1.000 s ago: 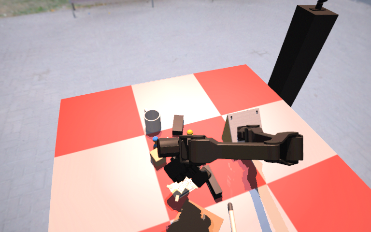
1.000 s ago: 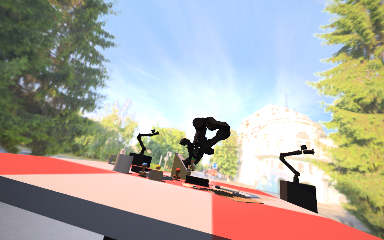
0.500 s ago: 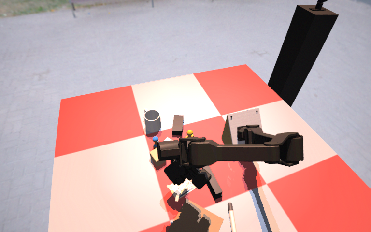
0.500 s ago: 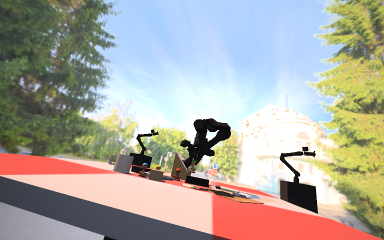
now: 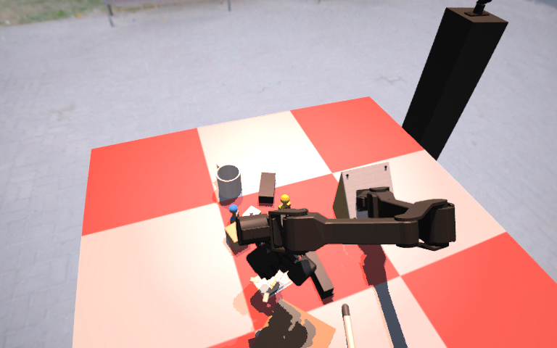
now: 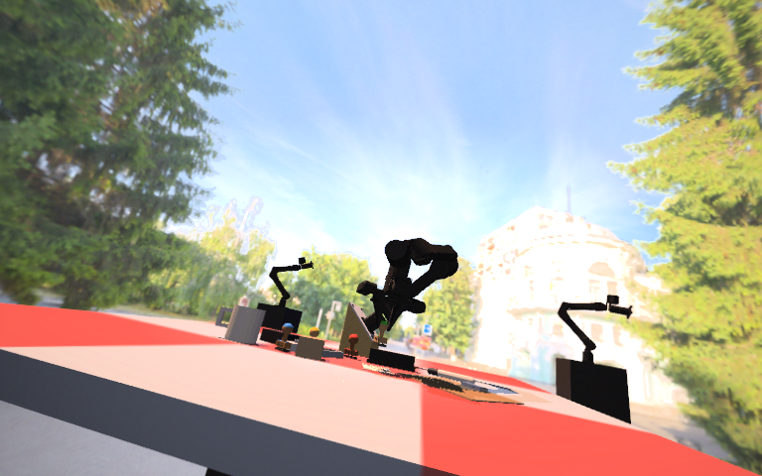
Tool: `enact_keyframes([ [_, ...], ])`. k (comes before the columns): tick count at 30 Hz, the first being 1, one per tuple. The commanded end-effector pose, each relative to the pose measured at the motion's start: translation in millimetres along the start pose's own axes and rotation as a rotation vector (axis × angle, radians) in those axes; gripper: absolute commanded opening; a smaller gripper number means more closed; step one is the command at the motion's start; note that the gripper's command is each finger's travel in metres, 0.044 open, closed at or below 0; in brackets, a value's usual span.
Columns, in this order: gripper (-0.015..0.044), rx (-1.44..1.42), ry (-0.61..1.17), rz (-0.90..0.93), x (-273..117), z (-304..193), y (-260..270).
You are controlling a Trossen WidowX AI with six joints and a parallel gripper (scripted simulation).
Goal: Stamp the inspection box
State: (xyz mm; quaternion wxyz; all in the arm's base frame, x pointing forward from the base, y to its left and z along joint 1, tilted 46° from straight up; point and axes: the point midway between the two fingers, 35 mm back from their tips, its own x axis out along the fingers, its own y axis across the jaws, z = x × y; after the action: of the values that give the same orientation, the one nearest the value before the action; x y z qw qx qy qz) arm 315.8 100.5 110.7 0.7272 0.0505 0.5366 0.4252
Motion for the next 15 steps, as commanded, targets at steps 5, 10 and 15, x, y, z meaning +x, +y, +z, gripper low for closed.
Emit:
enact_keyframes([
  [5,0.0000,0.008,0.002,0.002,6.1,-1.0,0.8],
  [10,0.0000,0.008,0.002,0.002,9.4,-1.2,1.2],
  [15,0.0000,0.008,0.002,0.002,12.7,-1.4,1.5],
])
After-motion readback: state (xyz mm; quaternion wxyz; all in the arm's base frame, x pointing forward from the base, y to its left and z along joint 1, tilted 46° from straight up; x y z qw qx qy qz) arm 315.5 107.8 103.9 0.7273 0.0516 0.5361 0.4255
